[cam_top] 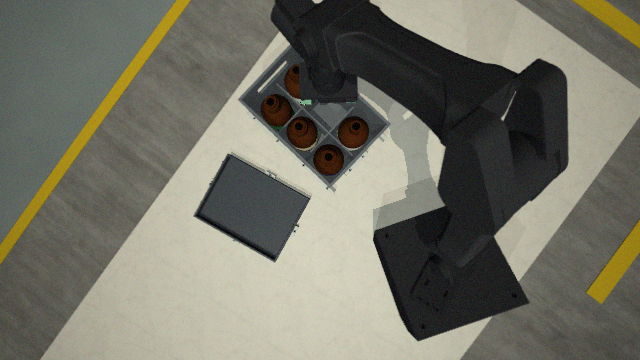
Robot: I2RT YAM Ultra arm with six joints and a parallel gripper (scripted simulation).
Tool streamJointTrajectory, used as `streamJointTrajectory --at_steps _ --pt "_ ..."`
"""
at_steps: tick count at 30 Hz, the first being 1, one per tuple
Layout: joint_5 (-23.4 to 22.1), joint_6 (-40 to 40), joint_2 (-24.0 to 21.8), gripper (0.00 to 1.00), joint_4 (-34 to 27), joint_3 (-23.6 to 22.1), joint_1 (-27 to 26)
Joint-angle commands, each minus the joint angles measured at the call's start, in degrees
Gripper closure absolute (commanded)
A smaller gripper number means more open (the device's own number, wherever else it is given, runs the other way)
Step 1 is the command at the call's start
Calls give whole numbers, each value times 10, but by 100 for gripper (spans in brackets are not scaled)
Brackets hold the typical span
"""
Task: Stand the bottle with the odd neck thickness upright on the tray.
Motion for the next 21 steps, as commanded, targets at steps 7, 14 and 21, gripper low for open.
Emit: streamJointTrajectory --at_steps 7,14,21 --pt "1 -3 -7 39 -6 28 -3" --pt "1 -3 -8 39 -1 31 -4" --pt "1 -3 -7 39 -1 32 -4"
